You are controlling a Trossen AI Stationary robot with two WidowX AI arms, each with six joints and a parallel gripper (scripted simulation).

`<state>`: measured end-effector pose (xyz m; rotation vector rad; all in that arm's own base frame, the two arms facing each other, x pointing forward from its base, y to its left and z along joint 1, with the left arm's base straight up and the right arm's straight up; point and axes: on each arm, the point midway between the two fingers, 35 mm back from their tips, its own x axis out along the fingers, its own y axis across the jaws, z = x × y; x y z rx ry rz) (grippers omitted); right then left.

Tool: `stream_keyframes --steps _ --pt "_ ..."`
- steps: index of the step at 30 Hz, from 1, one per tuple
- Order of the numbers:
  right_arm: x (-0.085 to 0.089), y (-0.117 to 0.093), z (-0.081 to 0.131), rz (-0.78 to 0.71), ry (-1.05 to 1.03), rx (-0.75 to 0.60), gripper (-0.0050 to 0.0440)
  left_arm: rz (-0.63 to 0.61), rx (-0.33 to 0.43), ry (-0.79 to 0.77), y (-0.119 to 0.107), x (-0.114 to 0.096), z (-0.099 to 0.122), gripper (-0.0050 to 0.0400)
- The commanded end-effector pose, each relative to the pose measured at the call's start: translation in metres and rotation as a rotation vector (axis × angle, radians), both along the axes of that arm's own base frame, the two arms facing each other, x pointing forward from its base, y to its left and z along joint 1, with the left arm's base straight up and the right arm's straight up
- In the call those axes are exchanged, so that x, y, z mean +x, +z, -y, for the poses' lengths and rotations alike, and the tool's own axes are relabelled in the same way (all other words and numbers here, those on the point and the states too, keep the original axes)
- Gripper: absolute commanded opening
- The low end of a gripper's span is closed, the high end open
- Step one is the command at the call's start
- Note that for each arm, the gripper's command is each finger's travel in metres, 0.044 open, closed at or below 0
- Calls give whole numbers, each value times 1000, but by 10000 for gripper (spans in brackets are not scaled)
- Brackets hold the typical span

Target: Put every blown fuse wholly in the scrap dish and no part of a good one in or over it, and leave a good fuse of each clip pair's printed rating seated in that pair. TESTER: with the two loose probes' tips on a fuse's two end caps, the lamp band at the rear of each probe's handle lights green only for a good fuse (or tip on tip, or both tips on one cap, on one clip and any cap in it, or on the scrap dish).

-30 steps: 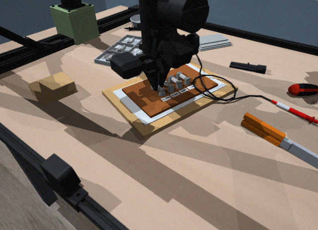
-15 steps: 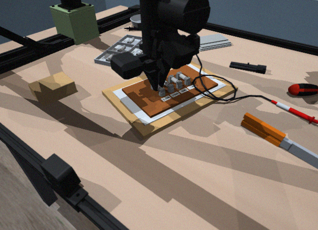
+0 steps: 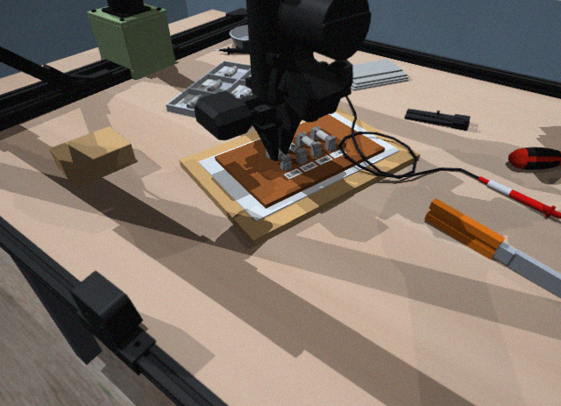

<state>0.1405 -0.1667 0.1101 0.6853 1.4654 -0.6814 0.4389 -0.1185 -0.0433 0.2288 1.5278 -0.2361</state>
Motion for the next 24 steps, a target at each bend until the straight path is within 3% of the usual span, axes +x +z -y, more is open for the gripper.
stream_keyframes --steps 1,9,10,12,24 --pt "2 6 4 16 1 -19 400 -2 2 1 4 0 0 -50" --pt "2 6 4 16 1 -19 400 -2 2 1 4 0 0 -50" --pt "2 6 4 16 1 -19 400 -11 6 2 2 3 1 90" --pt "2 6 4 16 1 -19 400 -2 2 1 11 5 1 90" --pt "2 6 4 16 1 -19 400 -2 2 1 11 5 1 90"
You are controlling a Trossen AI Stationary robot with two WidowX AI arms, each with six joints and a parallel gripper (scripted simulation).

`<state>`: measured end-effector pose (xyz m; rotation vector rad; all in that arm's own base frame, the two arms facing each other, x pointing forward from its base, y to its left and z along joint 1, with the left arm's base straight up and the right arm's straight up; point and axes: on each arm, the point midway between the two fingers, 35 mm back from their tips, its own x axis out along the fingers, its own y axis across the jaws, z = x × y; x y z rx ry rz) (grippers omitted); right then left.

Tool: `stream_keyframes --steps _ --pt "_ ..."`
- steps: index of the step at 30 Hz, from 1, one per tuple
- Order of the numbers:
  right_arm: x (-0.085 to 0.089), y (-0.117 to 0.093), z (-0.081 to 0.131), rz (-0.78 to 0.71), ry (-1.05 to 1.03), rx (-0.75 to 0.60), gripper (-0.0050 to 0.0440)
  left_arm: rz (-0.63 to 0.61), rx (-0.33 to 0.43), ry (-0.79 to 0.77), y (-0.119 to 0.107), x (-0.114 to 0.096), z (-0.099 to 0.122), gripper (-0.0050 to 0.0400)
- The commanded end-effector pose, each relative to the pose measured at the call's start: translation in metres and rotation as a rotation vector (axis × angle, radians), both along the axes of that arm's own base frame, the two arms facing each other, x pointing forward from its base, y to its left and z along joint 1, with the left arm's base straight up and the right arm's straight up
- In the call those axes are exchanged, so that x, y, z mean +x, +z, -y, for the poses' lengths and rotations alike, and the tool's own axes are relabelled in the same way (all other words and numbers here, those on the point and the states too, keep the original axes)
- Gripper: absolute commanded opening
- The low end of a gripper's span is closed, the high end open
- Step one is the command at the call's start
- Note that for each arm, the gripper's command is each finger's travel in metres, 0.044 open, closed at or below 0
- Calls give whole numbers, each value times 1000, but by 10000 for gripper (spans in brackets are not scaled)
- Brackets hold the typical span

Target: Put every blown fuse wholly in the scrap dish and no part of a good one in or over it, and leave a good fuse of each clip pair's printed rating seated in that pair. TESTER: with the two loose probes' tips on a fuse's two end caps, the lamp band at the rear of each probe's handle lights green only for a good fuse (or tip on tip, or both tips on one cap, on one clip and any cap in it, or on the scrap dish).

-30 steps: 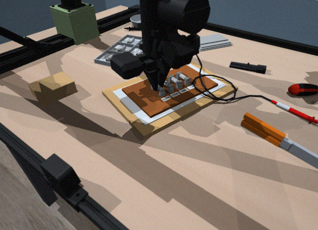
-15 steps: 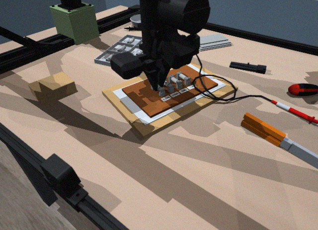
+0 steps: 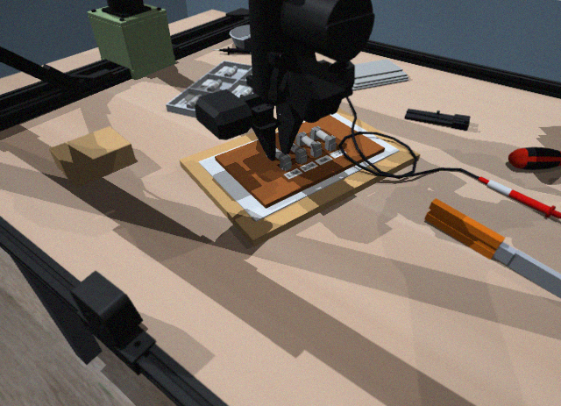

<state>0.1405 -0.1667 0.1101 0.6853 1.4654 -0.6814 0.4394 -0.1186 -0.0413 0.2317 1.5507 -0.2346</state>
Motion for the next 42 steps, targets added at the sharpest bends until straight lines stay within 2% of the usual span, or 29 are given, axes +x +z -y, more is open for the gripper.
stream_keyframes --steps 1,7,8,42 --pt "2 6 4 16 1 -19 400 20 -4 1 9 4 1 90" --pt "2 6 4 16 1 -19 400 4 1 2 4 1 0 90" --pt "2 6 4 16 1 -19 400 25 -4 2 17 1 0 90" --pt "2 6 4 16 1 -19 400 23 -4 2 60 -21 -6 90"
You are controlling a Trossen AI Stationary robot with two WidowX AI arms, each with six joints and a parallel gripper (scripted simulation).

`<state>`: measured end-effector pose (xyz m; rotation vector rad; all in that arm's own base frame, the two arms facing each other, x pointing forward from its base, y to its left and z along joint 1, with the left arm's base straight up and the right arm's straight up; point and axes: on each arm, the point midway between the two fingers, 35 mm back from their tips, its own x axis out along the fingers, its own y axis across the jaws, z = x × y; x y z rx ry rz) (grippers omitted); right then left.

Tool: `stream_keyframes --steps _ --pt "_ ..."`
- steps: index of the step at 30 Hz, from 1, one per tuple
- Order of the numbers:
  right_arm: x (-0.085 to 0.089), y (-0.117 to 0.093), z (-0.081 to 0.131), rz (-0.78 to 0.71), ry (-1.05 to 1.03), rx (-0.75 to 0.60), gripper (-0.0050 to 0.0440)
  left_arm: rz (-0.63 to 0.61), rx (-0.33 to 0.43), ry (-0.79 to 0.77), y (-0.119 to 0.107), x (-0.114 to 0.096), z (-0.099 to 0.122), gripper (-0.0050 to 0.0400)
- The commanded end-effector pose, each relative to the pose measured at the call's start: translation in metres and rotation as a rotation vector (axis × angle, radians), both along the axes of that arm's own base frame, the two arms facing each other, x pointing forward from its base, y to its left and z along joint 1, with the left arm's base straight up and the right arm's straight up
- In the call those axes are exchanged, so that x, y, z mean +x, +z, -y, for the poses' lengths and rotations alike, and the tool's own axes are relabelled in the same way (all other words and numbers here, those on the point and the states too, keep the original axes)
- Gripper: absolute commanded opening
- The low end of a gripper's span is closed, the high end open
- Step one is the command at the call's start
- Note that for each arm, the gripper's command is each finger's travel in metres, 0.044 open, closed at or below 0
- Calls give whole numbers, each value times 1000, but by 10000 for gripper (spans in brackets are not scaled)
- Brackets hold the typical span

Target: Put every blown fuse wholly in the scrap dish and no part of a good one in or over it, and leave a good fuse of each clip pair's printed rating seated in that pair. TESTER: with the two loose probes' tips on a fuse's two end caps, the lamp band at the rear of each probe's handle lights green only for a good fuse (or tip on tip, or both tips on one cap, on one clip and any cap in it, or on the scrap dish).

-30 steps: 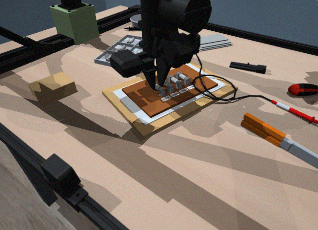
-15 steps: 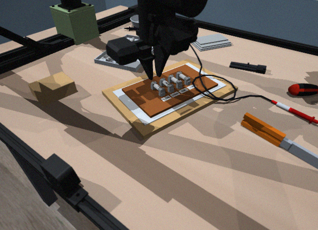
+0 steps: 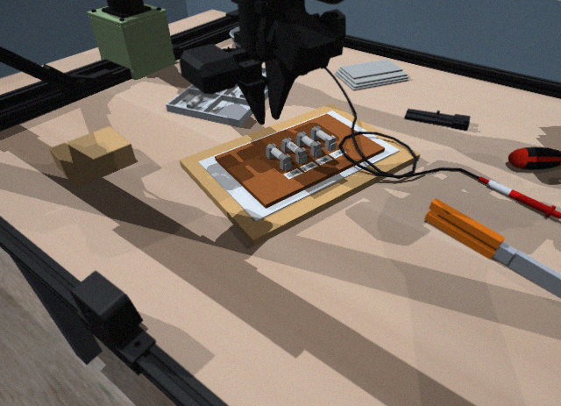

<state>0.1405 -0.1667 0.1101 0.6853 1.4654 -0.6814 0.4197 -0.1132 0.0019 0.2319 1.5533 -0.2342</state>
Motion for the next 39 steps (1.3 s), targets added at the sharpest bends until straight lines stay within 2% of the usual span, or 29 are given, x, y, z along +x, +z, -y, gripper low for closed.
stream_keyframes --steps 1,13,25,26,36,39 --pt "2 6 4 16 1 -19 400 26 -5 1 19 -2 0 90" --pt "2 6 4 16 1 -19 400 25 -4 1 33 -9 -2 90" --pt "2 6 4 16 1 -19 400 21 -5 1 29 -7 -2 90" --pt "2 6 4 16 1 -19 400 22 -6 0 28 -6 -1 400" --pt "2 6 4 16 1 -19 400 27 -8 127 38 -34 -32 400" --pt "2 6 4 16 1 -19 400 27 -8 138 38 -37 -35 400"
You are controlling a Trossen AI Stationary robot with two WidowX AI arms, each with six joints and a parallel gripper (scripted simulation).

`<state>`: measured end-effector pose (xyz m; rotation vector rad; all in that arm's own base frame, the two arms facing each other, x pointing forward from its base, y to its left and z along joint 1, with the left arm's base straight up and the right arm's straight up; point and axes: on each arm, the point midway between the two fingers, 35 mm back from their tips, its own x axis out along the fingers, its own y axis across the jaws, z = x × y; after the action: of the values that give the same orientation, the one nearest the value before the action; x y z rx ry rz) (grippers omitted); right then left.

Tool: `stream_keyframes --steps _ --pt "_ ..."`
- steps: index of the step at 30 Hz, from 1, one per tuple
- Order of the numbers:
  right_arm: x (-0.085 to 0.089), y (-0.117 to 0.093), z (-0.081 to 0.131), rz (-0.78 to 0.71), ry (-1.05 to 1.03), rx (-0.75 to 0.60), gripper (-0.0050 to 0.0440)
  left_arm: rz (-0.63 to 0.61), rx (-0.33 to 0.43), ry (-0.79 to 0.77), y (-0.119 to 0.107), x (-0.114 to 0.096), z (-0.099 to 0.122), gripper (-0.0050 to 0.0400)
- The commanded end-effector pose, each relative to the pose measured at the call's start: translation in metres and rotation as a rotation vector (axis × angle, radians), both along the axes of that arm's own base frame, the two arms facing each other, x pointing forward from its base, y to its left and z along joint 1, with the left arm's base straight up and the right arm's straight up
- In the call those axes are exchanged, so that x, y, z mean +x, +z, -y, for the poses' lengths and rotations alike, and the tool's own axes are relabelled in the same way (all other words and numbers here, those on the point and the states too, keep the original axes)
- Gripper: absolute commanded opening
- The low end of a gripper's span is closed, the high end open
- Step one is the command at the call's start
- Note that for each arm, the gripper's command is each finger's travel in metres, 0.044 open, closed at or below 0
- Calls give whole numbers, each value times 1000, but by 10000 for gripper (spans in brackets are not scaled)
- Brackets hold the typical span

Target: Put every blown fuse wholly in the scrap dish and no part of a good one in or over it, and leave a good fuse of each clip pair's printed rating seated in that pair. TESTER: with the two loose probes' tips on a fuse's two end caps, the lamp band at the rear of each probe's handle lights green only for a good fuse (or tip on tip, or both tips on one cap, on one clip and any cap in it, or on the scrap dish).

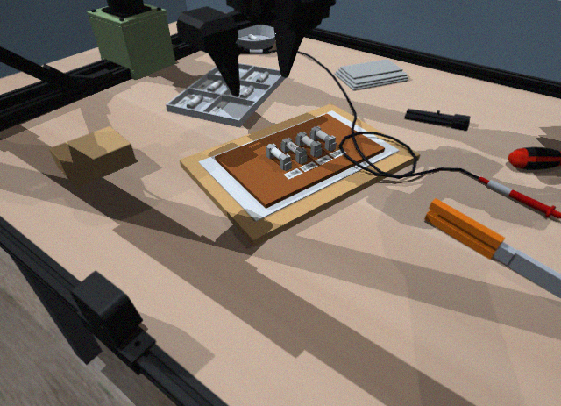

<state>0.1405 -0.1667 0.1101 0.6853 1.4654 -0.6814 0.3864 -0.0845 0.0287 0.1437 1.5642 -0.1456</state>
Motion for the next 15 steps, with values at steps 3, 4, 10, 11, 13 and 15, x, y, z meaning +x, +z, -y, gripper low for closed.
stream_keyframes --steps 3,4,10,11,13,15 --pt "2 6 4 16 1 -19 400 29 -6 61 13 -12 -14 400" --pt "2 6 4 16 1 -19 400 29 -6 73 14 -15 -17 400" --pt "2 6 4 16 1 -19 400 27 -5 144 17 -31 -34 400" --pt "2 6 4 16 1 -19 400 27 -5 156 18 -34 -37 400" --pt "2 6 4 16 1 -19 400 26 -5 180 19 -40 -43 400" --pt "2 6 4 16 1 -19 400 26 -5 192 20 -43 -45 400"
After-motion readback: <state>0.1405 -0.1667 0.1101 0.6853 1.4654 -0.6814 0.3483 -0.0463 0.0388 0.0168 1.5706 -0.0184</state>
